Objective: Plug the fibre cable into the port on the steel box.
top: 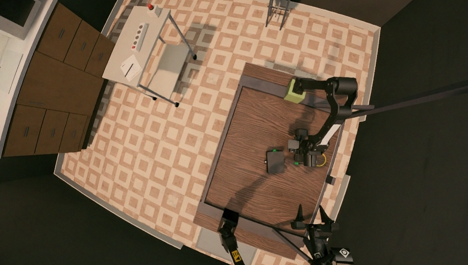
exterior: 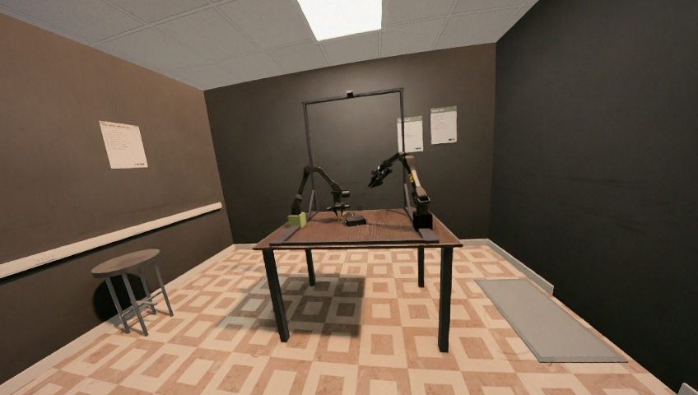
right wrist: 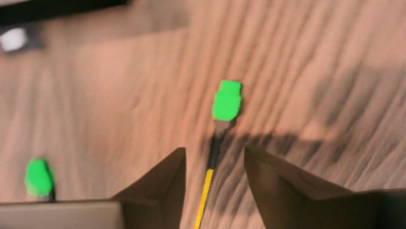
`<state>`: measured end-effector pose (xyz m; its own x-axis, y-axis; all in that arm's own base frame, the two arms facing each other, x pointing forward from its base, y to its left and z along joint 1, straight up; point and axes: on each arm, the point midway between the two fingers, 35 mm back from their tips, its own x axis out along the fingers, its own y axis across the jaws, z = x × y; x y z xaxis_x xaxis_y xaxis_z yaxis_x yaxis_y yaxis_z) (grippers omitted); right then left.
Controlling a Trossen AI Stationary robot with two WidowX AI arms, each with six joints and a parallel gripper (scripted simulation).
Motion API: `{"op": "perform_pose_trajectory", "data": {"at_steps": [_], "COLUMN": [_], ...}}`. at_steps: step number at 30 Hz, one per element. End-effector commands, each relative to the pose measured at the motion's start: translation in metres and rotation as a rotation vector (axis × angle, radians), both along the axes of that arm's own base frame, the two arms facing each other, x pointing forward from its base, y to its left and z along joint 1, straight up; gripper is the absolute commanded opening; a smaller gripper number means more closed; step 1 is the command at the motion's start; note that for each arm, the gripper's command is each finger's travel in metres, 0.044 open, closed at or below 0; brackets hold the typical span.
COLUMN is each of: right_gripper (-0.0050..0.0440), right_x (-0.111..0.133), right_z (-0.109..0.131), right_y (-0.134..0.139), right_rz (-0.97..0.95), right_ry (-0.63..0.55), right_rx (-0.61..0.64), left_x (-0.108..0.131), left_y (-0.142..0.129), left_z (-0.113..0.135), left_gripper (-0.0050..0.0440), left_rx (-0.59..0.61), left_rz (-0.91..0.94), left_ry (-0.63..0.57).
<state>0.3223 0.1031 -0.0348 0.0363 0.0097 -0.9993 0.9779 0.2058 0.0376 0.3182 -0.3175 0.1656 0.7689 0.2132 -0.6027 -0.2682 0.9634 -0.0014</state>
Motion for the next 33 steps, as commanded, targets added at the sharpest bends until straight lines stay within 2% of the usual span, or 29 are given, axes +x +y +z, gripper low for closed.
{"op": "perform_pose_trajectory", "data": {"at_steps": [1,10,11,16,25,27,33], "right_gripper": [0.0146,0.0146,0.0146,0.0146,0.0146,0.0106,0.0066], "right_x": [0.006,0.005,-0.001,-0.002,0.0,0.0,0.003], "right_z": [-0.001,-0.001,-0.007,-0.02,-0.026,-0.026,-0.021], "right_y": [-0.005,-0.004,-0.006,-0.006,-0.006,-0.006,-0.004], "right_rz": [-0.161,-0.191,-0.191,-0.191,-0.19,-0.19,-0.185], "right_ry": [0.013,0.019,0.033,0.034,0.028,0.028,0.014], "right_rx": [-0.009,-0.004,-0.01,-0.01,-0.008,-0.008,-0.003], "left_x": [0.0,0.0,0.0,0.0,0.0,0.0,0.0], "left_y": [0.0,0.0,0.0,0.0,0.0,0.0,0.0], "left_z": [0.01,0.01,0.01,0.01,0.01,0.01,0.01], "left_gripper": [0.044,0.044,0.044,0.044,0.044,0.044,0.044], "left_rx": [-0.022,-0.022,-0.022,-0.022,-0.022,-0.022,-0.022], "left_rz": [0.001,0.001,0.001,0.001,0.001,0.001,0.001], "left_ry": [-0.014,-0.014,-0.014,-0.014,-0.014,-0.014,-0.014]}}
